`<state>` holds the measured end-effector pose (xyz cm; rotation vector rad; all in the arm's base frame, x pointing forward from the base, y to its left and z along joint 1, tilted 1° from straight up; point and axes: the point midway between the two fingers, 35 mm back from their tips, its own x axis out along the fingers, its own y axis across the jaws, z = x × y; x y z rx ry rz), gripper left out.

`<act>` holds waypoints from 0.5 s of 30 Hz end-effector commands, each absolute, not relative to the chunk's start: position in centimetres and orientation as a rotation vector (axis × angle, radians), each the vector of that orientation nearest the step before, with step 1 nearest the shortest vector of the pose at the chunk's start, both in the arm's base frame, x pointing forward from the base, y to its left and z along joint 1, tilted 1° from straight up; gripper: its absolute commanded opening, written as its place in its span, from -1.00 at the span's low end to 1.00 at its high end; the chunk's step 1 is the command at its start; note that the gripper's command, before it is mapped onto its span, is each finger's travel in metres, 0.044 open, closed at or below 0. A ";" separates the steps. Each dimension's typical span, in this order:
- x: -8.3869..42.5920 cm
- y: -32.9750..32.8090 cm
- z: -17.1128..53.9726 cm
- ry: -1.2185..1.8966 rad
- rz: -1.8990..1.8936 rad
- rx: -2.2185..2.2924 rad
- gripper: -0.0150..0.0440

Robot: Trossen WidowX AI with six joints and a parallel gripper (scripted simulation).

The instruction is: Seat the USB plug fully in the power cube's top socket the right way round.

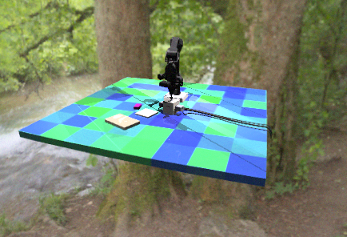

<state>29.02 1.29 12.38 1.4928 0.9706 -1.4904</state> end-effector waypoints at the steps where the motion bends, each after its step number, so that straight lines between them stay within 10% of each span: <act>1: 29.0 1.2 12.3 0.963 -1.495 1.494 -0.49; 15: 29.1 1.2 12.1 0.963 -1.495 1.494 -0.49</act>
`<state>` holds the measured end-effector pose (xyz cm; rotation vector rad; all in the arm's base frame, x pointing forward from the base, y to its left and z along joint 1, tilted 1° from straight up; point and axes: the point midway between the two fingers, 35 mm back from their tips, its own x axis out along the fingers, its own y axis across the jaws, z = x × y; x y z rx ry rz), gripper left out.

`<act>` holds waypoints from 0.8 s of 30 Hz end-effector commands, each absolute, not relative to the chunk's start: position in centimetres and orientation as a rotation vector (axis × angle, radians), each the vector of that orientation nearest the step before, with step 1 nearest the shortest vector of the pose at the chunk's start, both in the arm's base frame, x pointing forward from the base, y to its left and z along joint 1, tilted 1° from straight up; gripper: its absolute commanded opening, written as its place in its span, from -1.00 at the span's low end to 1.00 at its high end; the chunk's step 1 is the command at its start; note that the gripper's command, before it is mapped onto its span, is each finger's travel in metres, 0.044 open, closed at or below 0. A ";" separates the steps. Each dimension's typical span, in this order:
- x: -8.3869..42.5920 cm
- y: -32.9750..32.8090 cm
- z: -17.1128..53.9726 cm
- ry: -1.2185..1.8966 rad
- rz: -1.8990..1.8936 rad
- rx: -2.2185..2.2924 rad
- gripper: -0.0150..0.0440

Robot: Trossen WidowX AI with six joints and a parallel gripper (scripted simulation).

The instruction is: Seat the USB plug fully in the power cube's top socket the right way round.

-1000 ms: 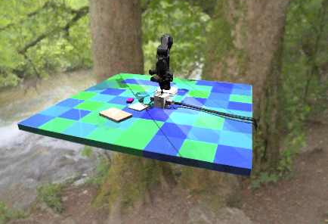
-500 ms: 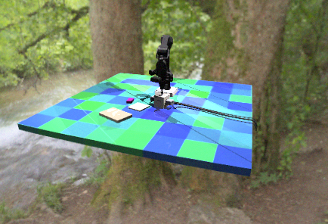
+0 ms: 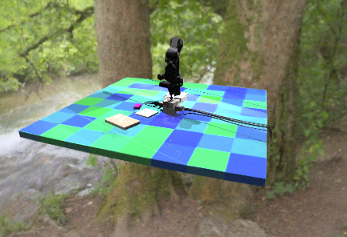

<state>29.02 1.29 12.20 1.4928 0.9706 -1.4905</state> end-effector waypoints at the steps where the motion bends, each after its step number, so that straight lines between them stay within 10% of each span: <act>1: 29.1 1.2 12.1 0.963 -1.495 1.494 -0.49; 24: 29.1 1.2 11.8 0.963 -1.495 1.494 -0.49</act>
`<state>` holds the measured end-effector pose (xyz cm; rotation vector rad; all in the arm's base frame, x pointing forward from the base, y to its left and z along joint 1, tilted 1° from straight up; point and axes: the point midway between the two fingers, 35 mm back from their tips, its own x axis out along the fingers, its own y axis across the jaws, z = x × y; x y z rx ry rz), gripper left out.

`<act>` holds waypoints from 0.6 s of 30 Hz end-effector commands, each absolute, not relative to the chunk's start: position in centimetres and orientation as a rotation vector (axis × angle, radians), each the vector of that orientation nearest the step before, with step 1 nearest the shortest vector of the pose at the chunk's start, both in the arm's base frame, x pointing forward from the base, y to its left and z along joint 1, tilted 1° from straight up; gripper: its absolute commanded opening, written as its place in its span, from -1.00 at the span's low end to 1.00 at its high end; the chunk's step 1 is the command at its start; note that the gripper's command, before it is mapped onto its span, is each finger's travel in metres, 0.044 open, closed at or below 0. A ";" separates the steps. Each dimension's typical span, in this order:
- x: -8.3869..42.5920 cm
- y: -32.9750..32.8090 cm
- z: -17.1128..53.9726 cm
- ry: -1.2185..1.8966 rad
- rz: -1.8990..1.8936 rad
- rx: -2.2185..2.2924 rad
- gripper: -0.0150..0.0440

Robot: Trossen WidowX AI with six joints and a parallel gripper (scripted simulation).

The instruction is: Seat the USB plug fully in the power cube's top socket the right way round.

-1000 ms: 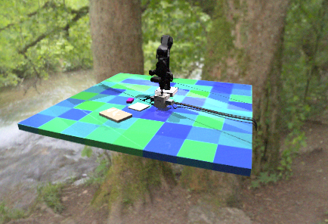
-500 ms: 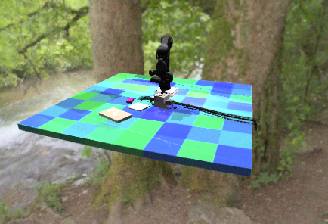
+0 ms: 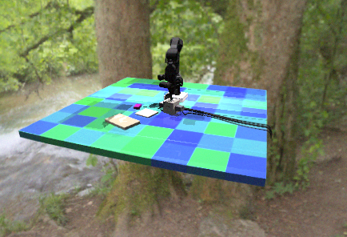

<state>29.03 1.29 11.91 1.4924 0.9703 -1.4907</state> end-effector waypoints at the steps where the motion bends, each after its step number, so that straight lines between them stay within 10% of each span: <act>1: 29.1 1.2 11.8 0.963 -1.495 1.494 -0.49; 18: 29.1 1.2 11.6 0.963 -1.495 1.494 -0.49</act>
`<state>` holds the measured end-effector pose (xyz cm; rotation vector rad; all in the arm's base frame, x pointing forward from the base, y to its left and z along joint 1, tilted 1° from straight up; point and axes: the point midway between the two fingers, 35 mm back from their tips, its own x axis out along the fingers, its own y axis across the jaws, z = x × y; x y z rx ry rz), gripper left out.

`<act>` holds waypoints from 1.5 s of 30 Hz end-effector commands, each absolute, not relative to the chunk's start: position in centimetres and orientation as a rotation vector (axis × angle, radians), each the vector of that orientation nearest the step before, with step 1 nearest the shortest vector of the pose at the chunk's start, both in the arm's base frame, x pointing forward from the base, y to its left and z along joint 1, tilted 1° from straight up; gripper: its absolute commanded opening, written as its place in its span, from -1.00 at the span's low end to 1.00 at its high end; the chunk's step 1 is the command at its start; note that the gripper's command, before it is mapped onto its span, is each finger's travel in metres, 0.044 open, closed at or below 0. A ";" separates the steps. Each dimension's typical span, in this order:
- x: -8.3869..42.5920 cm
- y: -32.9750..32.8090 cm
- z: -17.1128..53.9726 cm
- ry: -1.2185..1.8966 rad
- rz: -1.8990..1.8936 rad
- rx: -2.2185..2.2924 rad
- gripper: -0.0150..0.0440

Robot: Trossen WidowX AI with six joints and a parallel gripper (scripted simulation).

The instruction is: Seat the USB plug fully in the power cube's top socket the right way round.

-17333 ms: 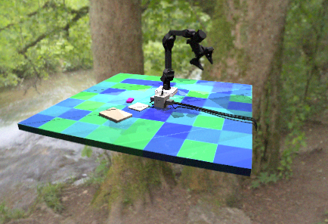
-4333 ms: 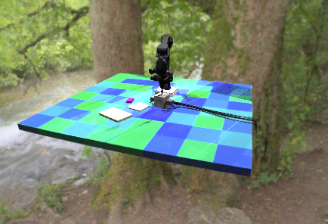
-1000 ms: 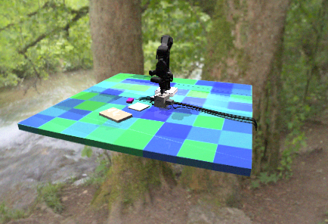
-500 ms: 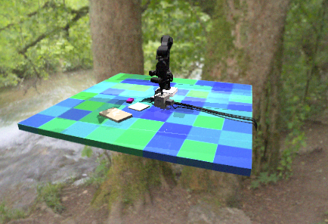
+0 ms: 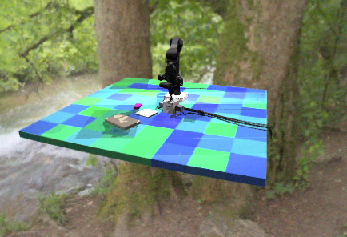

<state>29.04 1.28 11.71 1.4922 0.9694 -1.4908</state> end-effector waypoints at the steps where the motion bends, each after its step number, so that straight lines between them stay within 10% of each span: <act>1: 29.1 1.2 11.6 0.963 -1.495 1.494 -0.49; 45: 29.1 1.3 11.2 0.963 -1.495 1.494 -0.49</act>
